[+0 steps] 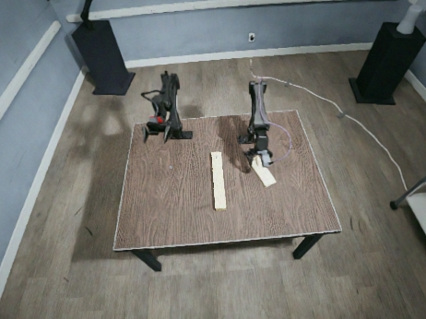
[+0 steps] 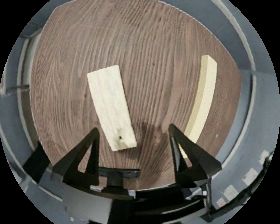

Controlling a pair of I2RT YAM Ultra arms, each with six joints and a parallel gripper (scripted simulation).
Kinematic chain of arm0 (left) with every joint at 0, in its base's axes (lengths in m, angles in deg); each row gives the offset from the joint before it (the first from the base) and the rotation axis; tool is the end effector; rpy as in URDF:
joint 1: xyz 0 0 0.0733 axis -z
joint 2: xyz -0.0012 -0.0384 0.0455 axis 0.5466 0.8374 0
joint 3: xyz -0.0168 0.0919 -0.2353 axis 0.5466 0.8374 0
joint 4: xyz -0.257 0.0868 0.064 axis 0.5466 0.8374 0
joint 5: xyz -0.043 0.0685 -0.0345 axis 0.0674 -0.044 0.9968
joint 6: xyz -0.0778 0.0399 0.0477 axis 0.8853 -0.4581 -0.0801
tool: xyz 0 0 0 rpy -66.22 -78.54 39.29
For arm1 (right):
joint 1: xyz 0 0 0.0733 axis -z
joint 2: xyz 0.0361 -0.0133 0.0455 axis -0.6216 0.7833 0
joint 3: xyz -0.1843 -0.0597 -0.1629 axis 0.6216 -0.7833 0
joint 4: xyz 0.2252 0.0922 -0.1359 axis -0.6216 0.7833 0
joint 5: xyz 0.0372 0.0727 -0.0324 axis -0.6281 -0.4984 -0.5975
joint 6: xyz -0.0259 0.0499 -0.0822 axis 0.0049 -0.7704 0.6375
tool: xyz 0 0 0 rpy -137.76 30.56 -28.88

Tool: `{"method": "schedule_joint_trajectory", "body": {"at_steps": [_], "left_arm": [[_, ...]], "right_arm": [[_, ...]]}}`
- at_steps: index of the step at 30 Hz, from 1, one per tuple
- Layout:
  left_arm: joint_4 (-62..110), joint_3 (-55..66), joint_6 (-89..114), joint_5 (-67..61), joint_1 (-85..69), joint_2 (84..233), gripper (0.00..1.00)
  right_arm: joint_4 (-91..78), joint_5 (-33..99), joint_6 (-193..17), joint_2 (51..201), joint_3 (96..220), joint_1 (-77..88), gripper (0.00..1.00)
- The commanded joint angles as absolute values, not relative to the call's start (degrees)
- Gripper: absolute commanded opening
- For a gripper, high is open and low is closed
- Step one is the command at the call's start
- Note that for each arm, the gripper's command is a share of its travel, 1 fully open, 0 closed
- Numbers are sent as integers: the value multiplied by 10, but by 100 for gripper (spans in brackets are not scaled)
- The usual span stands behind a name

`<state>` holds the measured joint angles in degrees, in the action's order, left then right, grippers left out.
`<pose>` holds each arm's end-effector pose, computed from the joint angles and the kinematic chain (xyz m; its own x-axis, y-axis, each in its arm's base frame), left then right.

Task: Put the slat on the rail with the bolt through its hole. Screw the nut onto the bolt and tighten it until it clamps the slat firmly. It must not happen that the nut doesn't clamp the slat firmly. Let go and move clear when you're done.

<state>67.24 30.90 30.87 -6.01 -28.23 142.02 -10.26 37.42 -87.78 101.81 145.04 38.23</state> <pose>0.2621 -0.0210 0.1666 -0.8760 -0.2664 -0.4021 -0.2281 0.9633 -0.1413 0.3224 0.0020 0.3911 0.0032 -0.0012 -1.0000 -0.0022 1.0000 -0.0012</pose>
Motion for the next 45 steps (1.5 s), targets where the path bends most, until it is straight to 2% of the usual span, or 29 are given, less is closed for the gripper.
{"method": "schedule_joint_trajectory", "body": {"at_steps": [1, 23, 45], "left_arm": [[705, 313, 326, -53, -275, 1429, 100], [854, 357, 392, -54, -258, 1455, 100], [795, 388, 391, -53, -257, 1469, 100]], "right_arm": [[-106, 373, -879, 1018, 1452, 384, 100], [-106, 373, -879, 1018, 1452, 384, 100], [-106, 373, -879, 1018, 1452, 384, 100]]}}
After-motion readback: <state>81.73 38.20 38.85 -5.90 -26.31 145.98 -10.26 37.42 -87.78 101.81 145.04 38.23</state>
